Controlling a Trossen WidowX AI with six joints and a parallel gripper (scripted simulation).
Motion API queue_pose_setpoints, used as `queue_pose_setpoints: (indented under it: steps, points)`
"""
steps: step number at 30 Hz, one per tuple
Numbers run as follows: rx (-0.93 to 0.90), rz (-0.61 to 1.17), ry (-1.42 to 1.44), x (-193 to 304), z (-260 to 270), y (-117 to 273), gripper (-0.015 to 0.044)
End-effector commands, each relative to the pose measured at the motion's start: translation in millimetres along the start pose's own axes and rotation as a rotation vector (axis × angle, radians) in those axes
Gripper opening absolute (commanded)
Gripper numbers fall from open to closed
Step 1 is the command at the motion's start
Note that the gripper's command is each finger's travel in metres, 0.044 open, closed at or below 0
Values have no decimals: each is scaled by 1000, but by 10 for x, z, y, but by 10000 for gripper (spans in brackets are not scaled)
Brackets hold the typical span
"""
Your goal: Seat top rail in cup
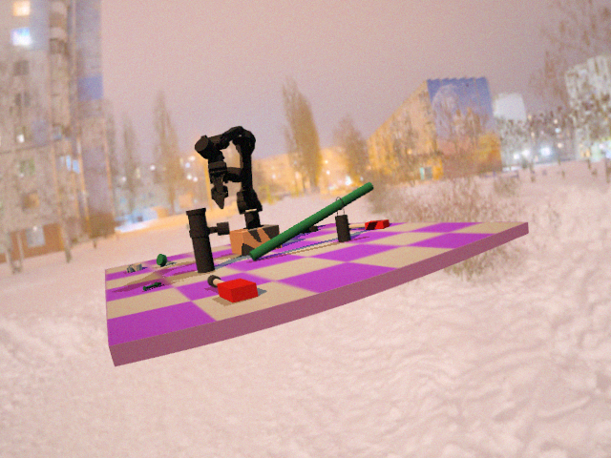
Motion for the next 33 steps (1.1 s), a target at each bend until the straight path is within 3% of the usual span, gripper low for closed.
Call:
queue_pose_setpoints:
  steps: [1, 33]
  points:
    - [-21, -19, 2, -43, 184, -280, 440]
    - [-20, -19, 2, -62, 283, -804, 440]
Point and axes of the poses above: the point midway between the two fingers, 35 mm back from their tips, its own y axis back along the fingers, its own z axis across the jaws, x = y × z, the point moved 2 cm from there along y, back along the fingers, and after that the axes turned 10 degrees about y, right-handed, at the moved point
